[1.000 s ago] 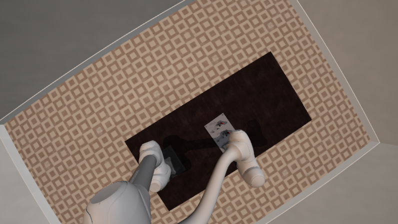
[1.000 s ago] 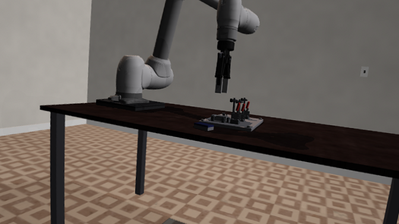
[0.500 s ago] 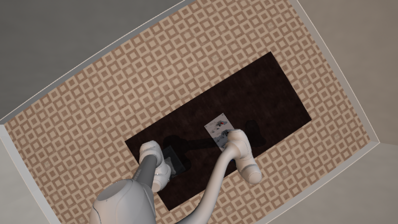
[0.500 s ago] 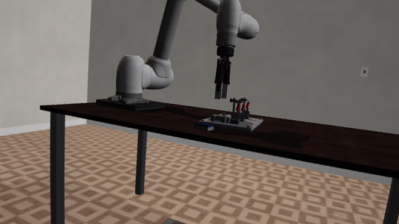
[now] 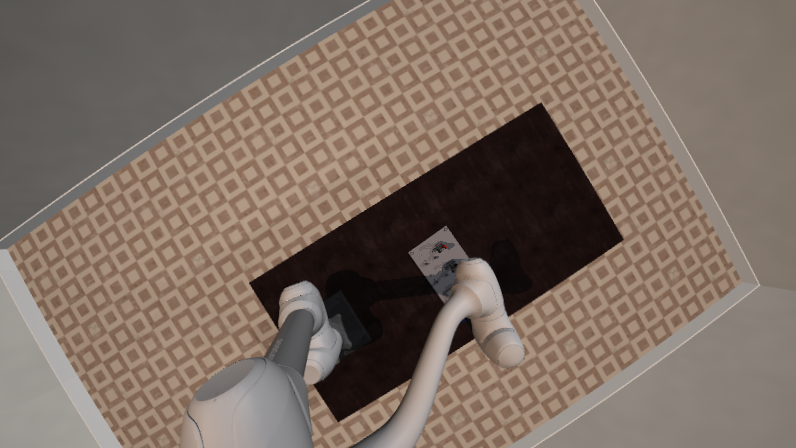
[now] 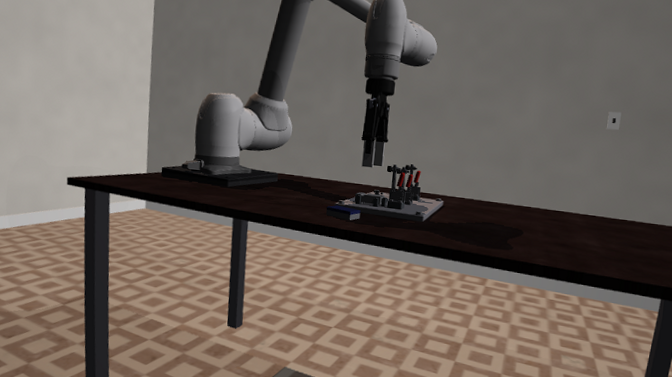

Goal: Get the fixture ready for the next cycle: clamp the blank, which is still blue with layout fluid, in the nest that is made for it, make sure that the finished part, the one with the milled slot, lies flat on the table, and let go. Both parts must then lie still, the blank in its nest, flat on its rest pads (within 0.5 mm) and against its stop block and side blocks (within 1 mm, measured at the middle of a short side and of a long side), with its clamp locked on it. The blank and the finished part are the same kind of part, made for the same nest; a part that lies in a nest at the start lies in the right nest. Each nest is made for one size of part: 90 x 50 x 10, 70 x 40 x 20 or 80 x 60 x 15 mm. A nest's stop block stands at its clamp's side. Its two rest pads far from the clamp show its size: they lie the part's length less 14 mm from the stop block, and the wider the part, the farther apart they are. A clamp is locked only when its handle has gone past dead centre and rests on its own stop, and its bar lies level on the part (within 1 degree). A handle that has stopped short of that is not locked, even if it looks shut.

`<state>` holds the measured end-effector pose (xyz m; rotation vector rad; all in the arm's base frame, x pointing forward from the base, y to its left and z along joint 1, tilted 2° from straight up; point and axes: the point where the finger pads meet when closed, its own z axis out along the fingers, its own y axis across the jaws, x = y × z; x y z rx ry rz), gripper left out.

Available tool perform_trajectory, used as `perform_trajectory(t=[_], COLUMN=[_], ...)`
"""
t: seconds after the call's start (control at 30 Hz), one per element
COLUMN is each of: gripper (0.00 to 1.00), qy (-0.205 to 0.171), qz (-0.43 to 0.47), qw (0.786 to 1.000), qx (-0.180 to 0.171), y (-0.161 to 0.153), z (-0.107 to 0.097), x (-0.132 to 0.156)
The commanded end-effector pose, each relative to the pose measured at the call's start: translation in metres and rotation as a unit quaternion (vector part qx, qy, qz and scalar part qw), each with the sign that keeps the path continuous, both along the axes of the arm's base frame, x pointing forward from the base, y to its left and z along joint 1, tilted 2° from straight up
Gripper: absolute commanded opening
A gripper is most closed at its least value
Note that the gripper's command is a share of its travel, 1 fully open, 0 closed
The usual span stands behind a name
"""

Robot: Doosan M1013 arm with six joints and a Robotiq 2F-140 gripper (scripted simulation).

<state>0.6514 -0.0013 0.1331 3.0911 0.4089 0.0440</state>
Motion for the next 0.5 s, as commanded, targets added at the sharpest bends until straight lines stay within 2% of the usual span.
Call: perform_trajectory(t=[0.0, 0.27, 0.47], gripper=[0.58, 0.58, 0.58], qy=[0.0, 0.0, 0.0], qz=[0.0, 0.0, 0.0], qw=[1.0, 1.0, 1.0], qx=[0.0, 0.0, 0.0], y=[0.0, 0.0, 0.0], z=[0.0, -0.002, -0.021], x=[0.0, 0.0, 0.001])
